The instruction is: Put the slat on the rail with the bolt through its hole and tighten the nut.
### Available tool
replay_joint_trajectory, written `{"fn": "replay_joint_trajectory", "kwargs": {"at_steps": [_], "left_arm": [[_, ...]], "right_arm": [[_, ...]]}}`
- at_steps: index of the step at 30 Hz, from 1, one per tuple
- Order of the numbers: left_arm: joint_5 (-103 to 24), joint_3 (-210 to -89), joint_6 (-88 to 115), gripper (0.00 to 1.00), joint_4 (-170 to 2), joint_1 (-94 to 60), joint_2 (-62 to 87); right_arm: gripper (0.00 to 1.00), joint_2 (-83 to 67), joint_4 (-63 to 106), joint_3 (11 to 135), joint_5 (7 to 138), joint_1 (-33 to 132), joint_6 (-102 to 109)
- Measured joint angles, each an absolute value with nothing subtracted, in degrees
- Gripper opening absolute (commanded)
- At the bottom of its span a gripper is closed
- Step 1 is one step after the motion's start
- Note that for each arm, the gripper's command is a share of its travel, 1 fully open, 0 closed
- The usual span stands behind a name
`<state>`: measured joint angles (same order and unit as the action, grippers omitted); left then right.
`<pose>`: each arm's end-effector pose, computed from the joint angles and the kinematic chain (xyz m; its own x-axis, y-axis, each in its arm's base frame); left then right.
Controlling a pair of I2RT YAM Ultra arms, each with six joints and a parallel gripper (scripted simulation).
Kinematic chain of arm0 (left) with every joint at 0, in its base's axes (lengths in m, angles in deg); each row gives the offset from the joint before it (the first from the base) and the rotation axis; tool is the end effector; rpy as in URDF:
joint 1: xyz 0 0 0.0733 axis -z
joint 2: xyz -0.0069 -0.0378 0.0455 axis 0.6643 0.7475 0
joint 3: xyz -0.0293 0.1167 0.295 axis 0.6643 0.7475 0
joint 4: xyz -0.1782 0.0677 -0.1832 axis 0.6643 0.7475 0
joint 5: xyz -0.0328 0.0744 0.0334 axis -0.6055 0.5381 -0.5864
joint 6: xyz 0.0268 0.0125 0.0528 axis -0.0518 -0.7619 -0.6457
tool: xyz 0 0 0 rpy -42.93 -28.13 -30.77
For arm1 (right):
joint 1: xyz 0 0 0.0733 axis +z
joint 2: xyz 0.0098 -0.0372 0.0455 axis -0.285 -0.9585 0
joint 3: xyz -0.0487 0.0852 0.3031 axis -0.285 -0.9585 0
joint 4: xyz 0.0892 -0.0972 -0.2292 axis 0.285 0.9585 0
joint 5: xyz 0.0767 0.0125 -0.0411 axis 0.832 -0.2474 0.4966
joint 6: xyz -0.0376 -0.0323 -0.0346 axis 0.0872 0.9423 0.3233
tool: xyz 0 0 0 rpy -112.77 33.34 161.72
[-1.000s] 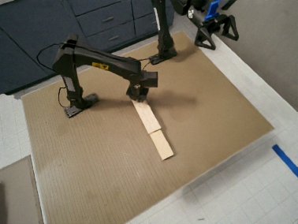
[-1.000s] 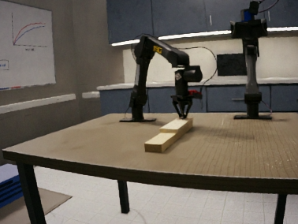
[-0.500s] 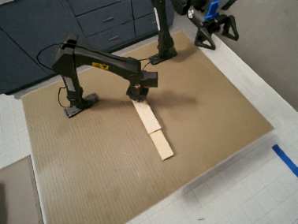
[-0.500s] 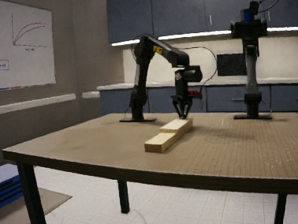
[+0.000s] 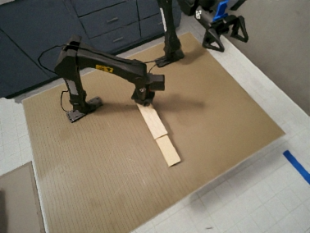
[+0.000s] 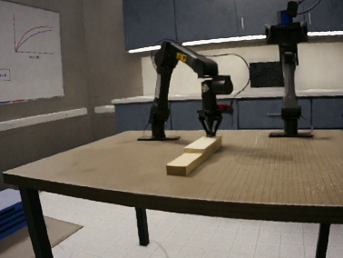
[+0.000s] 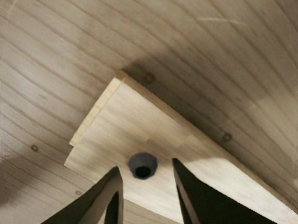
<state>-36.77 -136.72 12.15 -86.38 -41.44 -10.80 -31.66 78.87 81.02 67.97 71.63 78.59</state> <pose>0.2311 0.0005 0.4483 -0.0036 -0.0020 -1.0000 -0.0033 1.0000 -0.0020 0.2092 0.3011 0.2353 0.6402 -0.7682 0.0016 -0.7682 -0.6402 -0.0052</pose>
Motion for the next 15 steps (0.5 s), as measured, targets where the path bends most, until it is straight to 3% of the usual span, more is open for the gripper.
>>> {"fn": "replay_joint_trajectory", "kwargs": {"at_steps": [15], "left_arm": [[-36.8,-136.7,12.2,1.0,-86.4,-41.4,-10.8]], "right_arm": [[0.34,-31.7,78.1,81.0,68.0,71.6,78.6]]}}
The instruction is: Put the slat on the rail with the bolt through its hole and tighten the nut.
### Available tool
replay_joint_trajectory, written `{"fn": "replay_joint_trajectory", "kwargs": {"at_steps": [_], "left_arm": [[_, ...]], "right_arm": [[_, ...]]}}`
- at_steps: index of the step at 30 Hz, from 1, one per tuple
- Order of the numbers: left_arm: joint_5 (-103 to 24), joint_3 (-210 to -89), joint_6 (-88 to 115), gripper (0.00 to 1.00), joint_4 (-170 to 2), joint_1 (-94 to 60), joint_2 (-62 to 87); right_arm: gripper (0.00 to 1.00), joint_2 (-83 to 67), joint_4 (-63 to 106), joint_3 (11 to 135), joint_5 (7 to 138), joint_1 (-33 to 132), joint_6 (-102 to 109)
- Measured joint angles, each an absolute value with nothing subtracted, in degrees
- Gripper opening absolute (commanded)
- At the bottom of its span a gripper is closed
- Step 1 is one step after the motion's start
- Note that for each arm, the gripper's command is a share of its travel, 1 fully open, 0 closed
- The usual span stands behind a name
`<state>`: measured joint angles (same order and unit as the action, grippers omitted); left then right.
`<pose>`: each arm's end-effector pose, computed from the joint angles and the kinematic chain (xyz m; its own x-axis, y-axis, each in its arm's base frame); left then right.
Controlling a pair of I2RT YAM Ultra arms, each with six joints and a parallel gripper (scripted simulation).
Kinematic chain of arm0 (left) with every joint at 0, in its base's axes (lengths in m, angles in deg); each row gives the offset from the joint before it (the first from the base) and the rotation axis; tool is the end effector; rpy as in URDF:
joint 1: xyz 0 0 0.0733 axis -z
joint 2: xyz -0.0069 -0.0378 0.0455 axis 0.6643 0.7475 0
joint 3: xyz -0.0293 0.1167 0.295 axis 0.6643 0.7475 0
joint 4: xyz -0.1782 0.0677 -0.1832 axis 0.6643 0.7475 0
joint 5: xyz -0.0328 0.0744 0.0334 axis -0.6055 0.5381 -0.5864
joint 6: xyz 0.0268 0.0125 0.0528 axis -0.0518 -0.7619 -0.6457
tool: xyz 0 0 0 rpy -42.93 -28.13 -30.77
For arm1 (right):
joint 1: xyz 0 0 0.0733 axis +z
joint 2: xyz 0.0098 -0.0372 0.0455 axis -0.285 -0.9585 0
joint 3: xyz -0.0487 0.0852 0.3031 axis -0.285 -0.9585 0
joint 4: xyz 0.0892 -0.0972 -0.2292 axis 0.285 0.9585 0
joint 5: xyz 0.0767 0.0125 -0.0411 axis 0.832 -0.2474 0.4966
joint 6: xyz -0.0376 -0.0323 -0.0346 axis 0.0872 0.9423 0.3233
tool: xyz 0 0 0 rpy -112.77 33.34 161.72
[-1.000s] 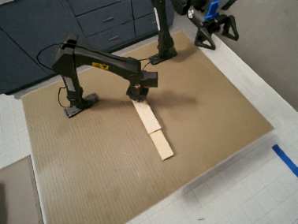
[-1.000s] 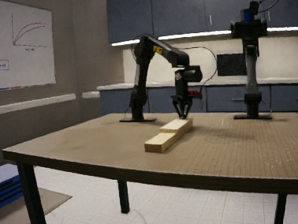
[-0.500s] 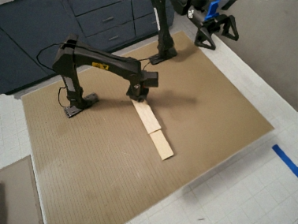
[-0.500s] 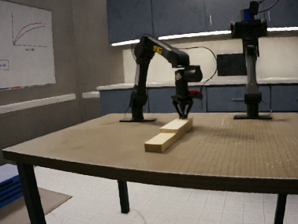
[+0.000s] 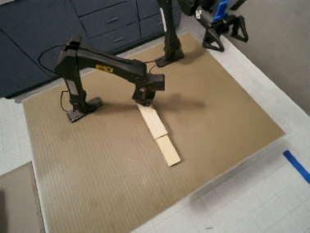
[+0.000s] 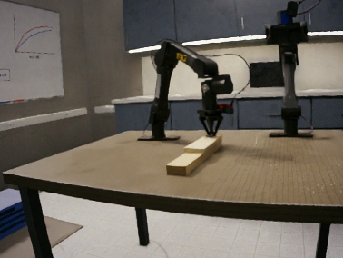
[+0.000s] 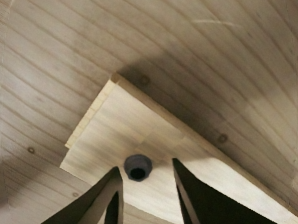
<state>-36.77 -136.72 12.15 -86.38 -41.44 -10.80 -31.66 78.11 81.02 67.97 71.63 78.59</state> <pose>0.2311 0.0005 0.4483 -0.0036 -0.0020 -1.0000 -0.0033 1.0000 -0.0020 0.2101 0.3024 0.2354 0.6402 -0.7682 -0.0019 -0.7681 -0.6400 -0.0180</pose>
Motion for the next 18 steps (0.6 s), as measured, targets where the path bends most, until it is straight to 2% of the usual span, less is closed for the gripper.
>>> {"fn": "replay_joint_trajectory", "kwargs": {"at_steps": [8,15,18], "left_arm": [[-36.8,-136.7,12.2,1.0,-86.4,-41.4,-10.8],[-36.8,-136.7,12.2,1.0,-86.4,-41.4,-10.8],[-36.8,-136.7,12.2,1.0,-86.4,-41.4,-10.8]], "right_arm": [[0.34,-31.7,77.6,80.5,68.0,71.6,78.6],[0.24,-31.7,77.6,80.3,68.0,71.6,78.6],[0.23,-31.7,77.6,80.3,68.0,71.6,78.6]]}}
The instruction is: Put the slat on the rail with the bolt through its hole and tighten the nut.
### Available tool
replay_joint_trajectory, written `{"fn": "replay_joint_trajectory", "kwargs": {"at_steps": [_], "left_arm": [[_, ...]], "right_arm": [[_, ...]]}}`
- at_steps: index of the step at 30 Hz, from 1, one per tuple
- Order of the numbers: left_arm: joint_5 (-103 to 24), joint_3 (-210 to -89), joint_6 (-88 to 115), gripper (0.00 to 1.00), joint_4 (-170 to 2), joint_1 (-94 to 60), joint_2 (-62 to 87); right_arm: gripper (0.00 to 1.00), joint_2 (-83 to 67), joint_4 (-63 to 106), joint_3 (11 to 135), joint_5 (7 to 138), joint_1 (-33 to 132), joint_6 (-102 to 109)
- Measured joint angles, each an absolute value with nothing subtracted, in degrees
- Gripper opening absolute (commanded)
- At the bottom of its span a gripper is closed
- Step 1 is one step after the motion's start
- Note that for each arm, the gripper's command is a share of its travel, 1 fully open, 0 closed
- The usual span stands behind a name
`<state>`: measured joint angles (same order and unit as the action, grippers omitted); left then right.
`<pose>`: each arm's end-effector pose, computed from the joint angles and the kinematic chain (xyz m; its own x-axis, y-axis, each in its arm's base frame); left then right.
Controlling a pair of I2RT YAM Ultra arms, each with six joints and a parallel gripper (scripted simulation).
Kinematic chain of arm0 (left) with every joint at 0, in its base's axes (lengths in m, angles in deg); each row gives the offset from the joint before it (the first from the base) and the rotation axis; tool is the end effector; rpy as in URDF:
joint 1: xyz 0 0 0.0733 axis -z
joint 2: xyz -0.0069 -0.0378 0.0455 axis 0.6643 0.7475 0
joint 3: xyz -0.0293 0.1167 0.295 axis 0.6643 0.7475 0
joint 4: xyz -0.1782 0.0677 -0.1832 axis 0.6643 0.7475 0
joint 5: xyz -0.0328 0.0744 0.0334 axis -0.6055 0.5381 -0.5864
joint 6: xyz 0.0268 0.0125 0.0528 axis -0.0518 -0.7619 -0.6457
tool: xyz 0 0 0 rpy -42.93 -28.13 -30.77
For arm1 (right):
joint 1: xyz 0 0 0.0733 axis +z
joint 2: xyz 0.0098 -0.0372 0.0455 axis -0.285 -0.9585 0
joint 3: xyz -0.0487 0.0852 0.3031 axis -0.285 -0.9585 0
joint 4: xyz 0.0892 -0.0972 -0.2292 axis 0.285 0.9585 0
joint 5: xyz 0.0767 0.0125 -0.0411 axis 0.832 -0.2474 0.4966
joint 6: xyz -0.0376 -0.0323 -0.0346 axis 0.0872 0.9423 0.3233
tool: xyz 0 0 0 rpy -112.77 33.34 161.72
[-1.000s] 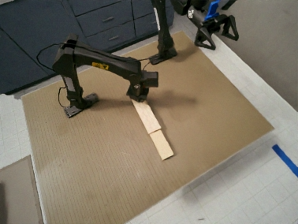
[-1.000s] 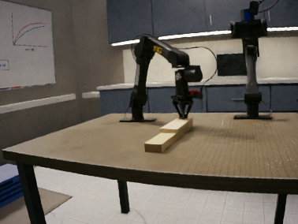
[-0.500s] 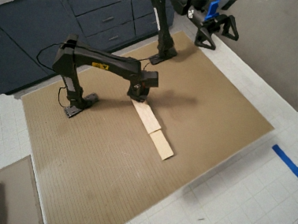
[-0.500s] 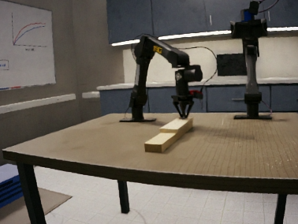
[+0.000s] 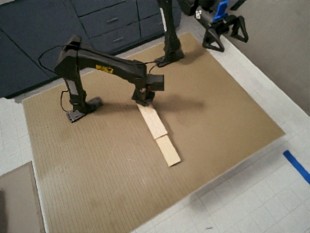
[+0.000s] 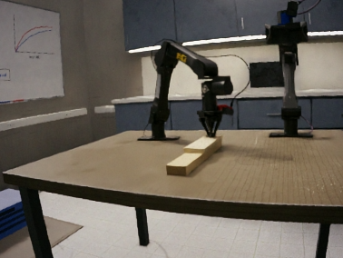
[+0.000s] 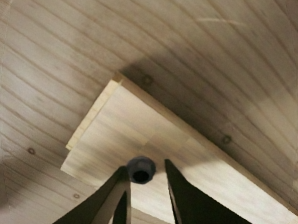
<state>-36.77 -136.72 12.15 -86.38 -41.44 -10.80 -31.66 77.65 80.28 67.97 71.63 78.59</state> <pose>0.2311 0.0005 0.4483 -0.0036 -0.0020 -1.0000 -0.0033 1.0000 -0.0020 0.2093 0.3012 0.2322 0.6402 -0.7682 -0.0006 -0.7682 -0.6401 -0.0133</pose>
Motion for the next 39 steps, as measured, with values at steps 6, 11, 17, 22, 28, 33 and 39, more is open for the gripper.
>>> {"fn": "replay_joint_trajectory", "kwargs": {"at_steps": [6,11,17,22,28,33,39], "left_arm": [[-36.8,-136.7,12.2,1.0,-86.4,-41.4,-10.8],[-36.8,-136.7,12.2,1.0,-86.4,-41.4,-10.8],[-36.8,-136.7,12.2,1.0,-86.4,-41.4,-10.8],[-36.8,-136.7,12.2,1.0,-86.4,-41.4,-10.8],[-36.8,-136.7,12.2,1.0,-86.4,-41.4,-10.8],[-36.8,-136.7,12.2,1.0,-86.4,-41.4,-10.8],[-36.8,-136.7,12.2,1.0,-86.4,-41.4,-10.8]], "right_arm": [[0.14,-31.7,77.9,80.3,68.0,71.6,78.6],[0.11,-31.7,77.9,80.3,68.0,71.6,78.6],[0.11,-31.7,77.9,80.3,68.0,71.6,78.6],[0.11,-31.7,77.9,80.3,68.0,71.6,78.6],[0.11,-31.7,77.9,80.3,68.0,71.6,78.6],[0.11,-31.7,77.9,80.3,68.0,71.6,78.6],[0.11,-31.7,77.9,80.3,68.0,71.6,77.2]]}}
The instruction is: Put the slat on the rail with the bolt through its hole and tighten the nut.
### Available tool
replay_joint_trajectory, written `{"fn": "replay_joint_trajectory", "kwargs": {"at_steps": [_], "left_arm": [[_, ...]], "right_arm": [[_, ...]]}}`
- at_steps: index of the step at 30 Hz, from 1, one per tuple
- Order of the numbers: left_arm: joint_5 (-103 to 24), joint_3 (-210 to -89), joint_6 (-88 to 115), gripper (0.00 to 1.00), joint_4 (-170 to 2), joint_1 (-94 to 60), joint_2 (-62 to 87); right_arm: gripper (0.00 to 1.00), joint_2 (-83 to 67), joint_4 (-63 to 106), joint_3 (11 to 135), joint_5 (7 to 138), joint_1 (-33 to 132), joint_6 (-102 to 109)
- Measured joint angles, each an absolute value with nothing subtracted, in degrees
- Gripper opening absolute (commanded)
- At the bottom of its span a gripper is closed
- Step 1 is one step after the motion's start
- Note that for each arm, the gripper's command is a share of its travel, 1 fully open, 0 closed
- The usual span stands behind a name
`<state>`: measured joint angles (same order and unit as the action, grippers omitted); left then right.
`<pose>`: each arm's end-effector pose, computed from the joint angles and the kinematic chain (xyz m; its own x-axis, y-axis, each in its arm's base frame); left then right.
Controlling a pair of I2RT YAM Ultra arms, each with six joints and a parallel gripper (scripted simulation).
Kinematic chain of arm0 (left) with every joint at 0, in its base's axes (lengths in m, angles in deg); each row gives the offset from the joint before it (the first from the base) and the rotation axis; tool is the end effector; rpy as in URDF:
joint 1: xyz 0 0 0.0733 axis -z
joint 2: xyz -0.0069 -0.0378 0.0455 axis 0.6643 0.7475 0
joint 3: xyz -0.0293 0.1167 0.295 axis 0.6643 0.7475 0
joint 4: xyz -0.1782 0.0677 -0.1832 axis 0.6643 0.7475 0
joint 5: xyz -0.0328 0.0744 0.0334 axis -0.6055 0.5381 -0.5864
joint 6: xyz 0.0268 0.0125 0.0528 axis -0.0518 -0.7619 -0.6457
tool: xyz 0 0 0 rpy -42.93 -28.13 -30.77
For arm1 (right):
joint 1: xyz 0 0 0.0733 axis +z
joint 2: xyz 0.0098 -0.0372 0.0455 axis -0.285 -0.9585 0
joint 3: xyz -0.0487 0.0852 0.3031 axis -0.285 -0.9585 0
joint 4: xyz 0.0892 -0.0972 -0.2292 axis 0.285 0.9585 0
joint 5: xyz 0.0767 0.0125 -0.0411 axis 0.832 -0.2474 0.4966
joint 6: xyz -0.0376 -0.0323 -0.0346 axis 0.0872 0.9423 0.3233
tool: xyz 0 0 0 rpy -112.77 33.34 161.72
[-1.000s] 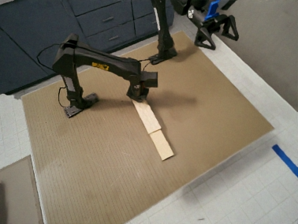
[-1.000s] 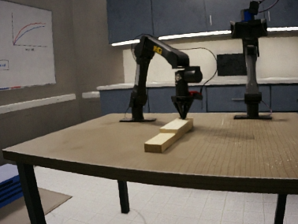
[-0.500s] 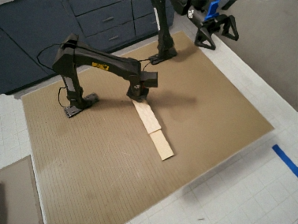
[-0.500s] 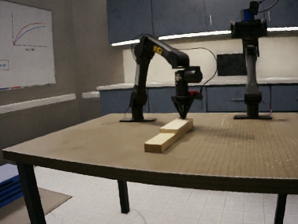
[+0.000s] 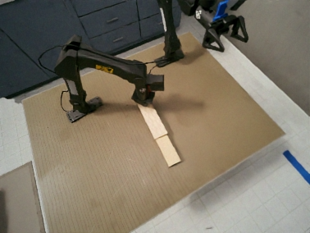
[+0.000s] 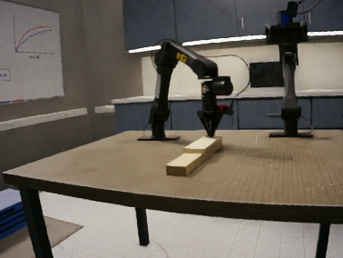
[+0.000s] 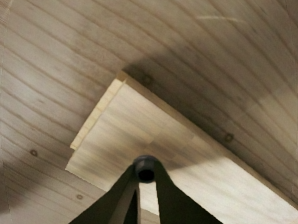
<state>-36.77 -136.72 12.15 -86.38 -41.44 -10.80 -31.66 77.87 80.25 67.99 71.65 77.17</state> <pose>0.2311 0.0005 0.4483 -0.0036 -0.0020 -1.0000 -0.0033 1.0000 -0.0020 0.2089 0.3009 0.2320 0.6212 -0.7836 -0.0001 -0.7836 -0.6212 -0.0090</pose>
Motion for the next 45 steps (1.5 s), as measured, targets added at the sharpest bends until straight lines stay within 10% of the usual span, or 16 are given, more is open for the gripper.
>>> {"fn": "replay_joint_trajectory", "kwargs": {"at_steps": [45], "left_arm": [[-36.8,-136.7,12.2,1.0,-86.4,-41.4,-10.8]], "right_arm": [[0.11,-31.7,77.9,80.3,68.1,71.6,-8.6]]}}
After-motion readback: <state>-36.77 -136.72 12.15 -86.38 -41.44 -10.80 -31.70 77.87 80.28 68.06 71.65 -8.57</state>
